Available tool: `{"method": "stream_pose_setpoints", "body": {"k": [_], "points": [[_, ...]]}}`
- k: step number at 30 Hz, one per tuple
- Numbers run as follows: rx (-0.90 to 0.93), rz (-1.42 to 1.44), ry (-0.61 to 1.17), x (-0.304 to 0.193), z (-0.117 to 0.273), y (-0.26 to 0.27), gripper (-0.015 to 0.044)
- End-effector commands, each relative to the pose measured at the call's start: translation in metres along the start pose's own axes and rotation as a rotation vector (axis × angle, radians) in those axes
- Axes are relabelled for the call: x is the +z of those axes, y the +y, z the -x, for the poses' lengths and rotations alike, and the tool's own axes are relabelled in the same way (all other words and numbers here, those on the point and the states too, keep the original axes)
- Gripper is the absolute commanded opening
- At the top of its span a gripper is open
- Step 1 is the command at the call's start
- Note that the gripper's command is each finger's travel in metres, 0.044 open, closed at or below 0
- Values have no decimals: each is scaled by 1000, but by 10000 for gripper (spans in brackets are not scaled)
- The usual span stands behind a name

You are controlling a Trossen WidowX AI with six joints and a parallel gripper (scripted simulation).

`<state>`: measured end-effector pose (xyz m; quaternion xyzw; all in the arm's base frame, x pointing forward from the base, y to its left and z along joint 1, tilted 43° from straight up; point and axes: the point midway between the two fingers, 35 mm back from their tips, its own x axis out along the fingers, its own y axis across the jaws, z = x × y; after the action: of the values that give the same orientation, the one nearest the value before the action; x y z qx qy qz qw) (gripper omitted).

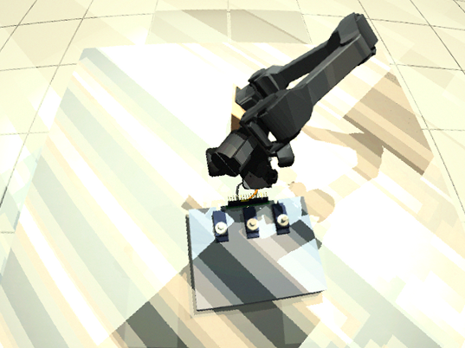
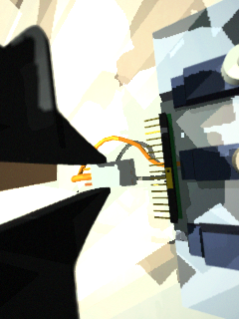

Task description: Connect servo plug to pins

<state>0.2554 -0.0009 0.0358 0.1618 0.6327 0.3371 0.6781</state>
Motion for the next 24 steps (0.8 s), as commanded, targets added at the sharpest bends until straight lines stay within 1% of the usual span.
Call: {"method": "stream_pose_setpoints", "body": {"k": [1,5,9,17,24], "points": [[8,-18,5,-22,-4,-6,0],[17,-37,4,-39,-7,-9,0],[17,-38,4,-40,-10,-10,0],[18,-38,3,-40,-46,-9,0],[18,-38,3,-34,-46,-9,0]]}}
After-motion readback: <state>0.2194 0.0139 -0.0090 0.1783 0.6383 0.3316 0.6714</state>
